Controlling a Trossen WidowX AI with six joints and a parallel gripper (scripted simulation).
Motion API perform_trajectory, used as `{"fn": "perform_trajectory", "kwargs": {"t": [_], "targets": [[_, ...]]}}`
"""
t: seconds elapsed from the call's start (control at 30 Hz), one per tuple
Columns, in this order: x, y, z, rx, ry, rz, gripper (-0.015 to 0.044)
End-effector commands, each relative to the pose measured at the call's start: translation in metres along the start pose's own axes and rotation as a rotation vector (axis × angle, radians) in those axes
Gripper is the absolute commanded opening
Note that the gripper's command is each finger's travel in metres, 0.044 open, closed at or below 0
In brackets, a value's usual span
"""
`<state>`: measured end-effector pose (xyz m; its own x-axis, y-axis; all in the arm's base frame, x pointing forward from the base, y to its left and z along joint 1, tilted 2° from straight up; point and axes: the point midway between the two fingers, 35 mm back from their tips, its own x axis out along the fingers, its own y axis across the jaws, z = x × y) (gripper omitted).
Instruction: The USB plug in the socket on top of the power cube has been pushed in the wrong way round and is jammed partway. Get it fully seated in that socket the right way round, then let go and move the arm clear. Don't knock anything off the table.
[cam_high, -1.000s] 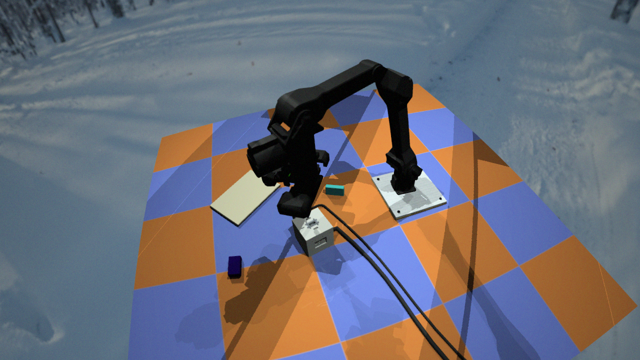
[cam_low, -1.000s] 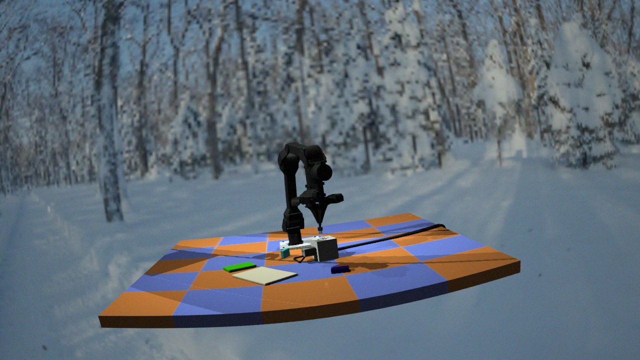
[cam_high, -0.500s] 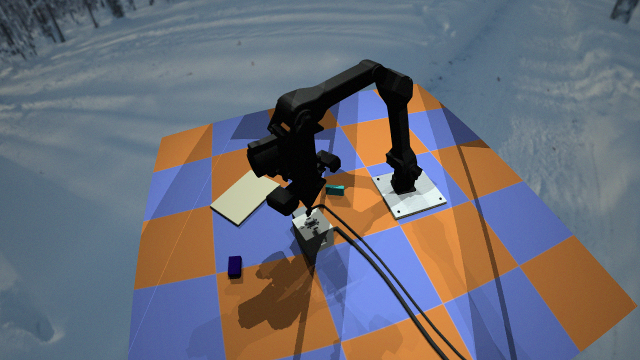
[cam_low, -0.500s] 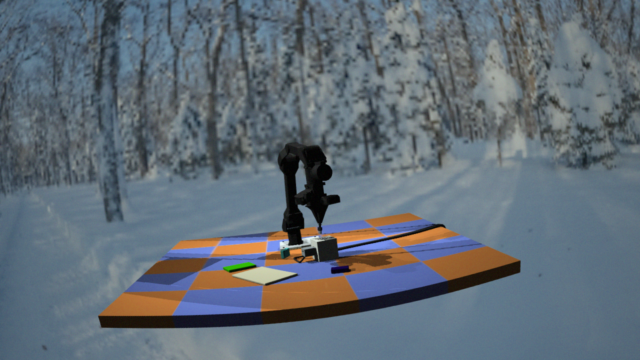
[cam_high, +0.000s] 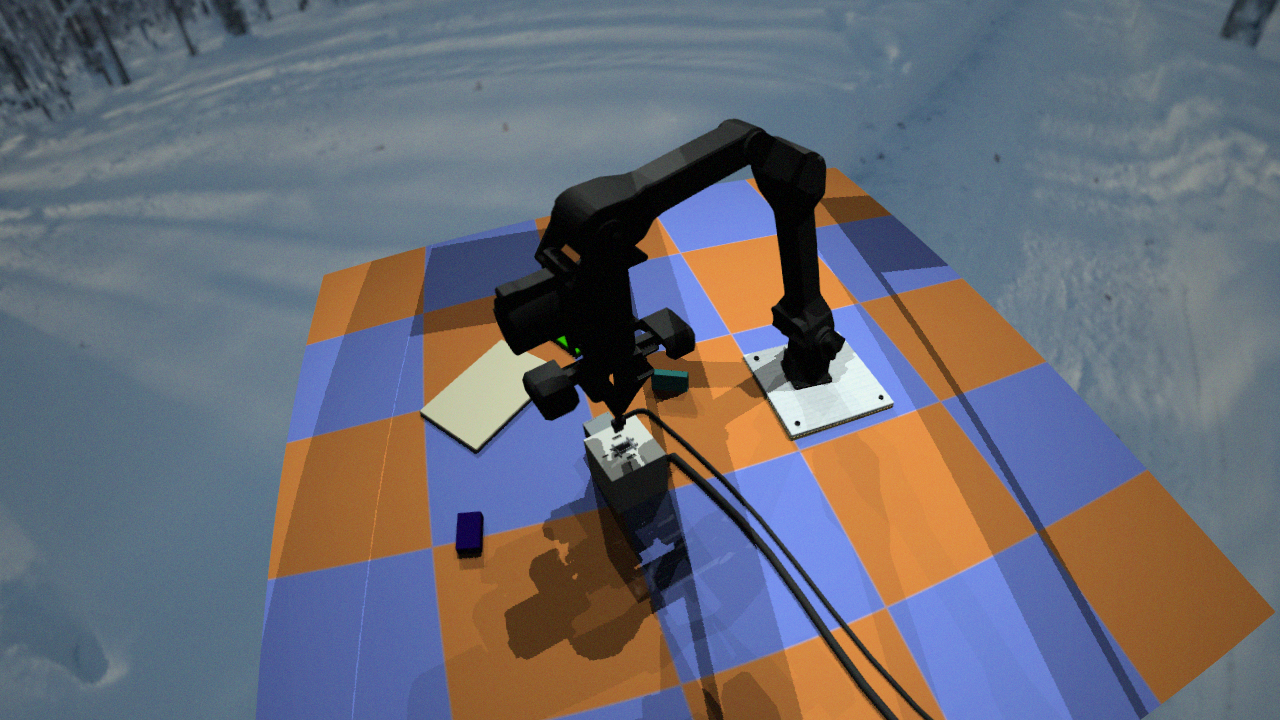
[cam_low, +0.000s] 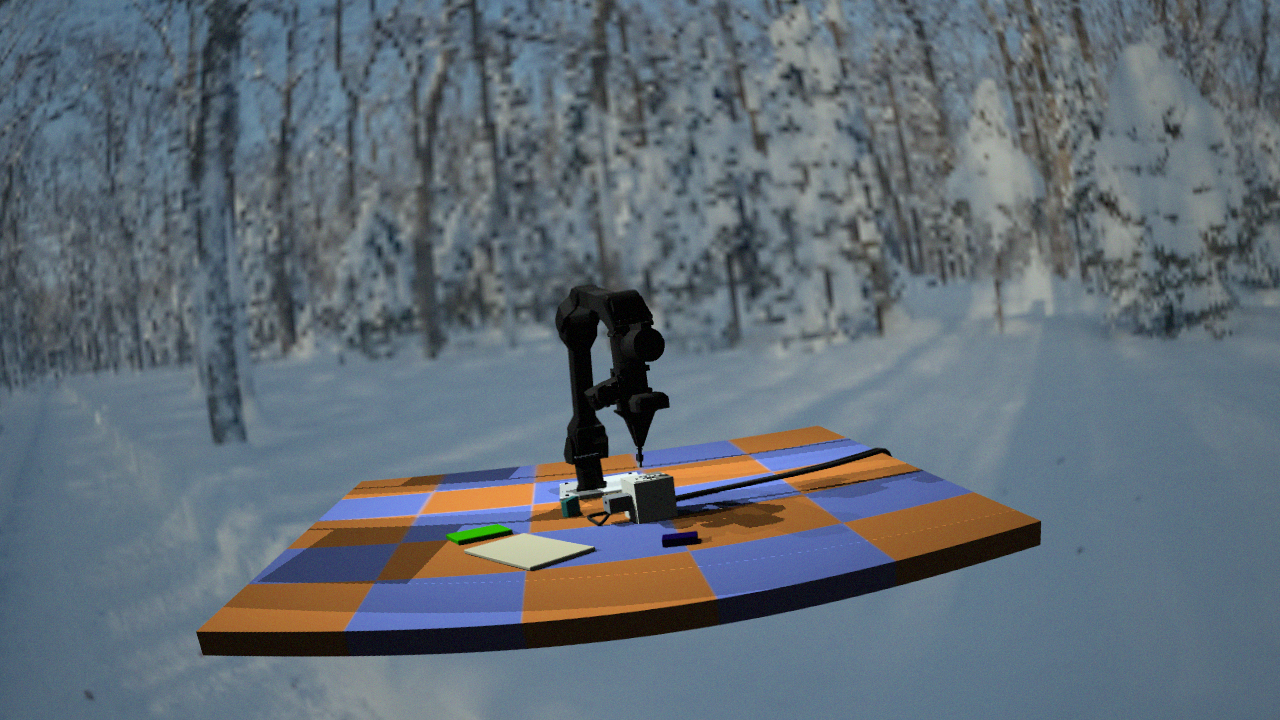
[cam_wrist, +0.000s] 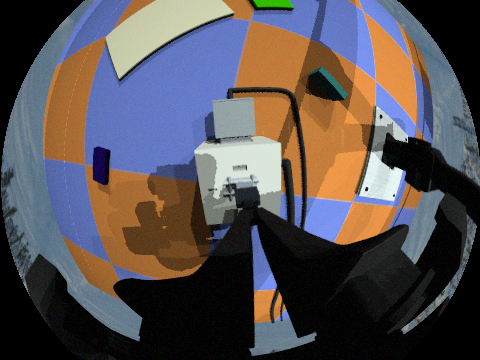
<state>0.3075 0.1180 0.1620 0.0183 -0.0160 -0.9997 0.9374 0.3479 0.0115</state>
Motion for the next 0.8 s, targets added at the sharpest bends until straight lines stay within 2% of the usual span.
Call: {"fn": "perform_trajectory", "kwargs": {"t": [0.0,0.77], "targets": [[0.0001,0.0002,0.0,0.037,0.0,0.001,0.0],[0.0016,0.0001,-0.0006,0.029,0.009,0.0,0.0]]}}
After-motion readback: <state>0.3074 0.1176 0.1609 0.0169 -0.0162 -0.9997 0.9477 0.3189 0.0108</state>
